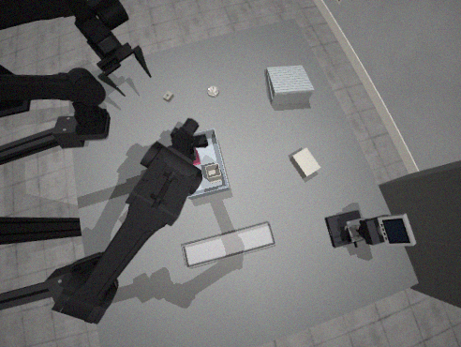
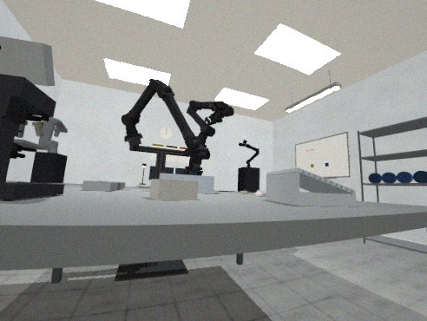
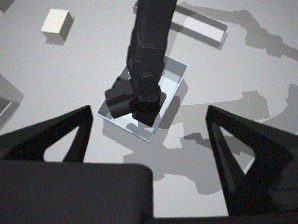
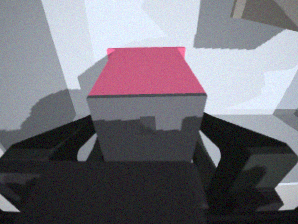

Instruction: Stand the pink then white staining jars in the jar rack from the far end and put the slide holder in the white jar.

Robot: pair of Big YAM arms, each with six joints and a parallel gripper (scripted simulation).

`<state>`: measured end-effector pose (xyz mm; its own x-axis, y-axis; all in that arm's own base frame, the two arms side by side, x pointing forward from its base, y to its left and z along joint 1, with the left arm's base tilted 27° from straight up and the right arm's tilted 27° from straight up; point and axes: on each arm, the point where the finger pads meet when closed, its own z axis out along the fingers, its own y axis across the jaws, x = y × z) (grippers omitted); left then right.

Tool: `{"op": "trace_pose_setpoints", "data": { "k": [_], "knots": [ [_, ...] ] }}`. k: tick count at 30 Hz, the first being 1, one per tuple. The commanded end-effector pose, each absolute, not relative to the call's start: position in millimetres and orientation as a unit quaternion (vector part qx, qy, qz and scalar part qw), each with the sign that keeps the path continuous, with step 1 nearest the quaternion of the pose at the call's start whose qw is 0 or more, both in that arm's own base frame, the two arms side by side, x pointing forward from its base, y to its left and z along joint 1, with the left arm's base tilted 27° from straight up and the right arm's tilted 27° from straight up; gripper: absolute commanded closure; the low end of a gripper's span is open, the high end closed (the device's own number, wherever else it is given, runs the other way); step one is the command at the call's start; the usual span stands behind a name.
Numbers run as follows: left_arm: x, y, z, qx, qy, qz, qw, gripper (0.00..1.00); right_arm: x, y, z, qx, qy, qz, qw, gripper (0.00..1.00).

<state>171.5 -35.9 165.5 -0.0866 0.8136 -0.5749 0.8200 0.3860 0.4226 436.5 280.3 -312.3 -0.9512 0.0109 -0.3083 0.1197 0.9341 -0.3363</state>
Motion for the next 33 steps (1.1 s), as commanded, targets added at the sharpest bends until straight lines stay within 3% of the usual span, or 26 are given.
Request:
{"op": "trace_pose_setpoints", "data": {
  "k": [1,4,5,7,27,33],
  "knots": [
    [173.7,-34.5,175.3,0.557,0.732,0.005,0.392,0.00,453.2,293.2,-304.2,0.040,0.971,-0.162,0.170,0.43],
    [173.7,-34.5,175.3,0.557,0.732,0.005,0.392,0.00,455.9,296.3,-297.8,0.044,0.971,-0.157,0.175,0.51],
    [173.7,-34.5,175.3,0.557,0.732,0.005,0.392,0.00,454.1,298.2,-295.5,0.044,0.971,-0.157,0.175,0.63],
    [173.7,-34.5,175.3,0.557,0.732,0.005,0.392,0.00,447.0,300.9,-287.6,0.041,0.971,-0.159,0.172,0.43],
    [173.7,-34.5,175.3,0.557,0.732,0.005,0.392,0.00,389.4,347.7,-159.9,0.036,0.972,-0.161,0.169,0.43],
    [187.8,-32.2,189.5,0.552,0.731,0.006,0.401,0.00,404.6,323.4,-141.6,0.026,0.972,-0.164,0.167,0.43]
  ]
}}
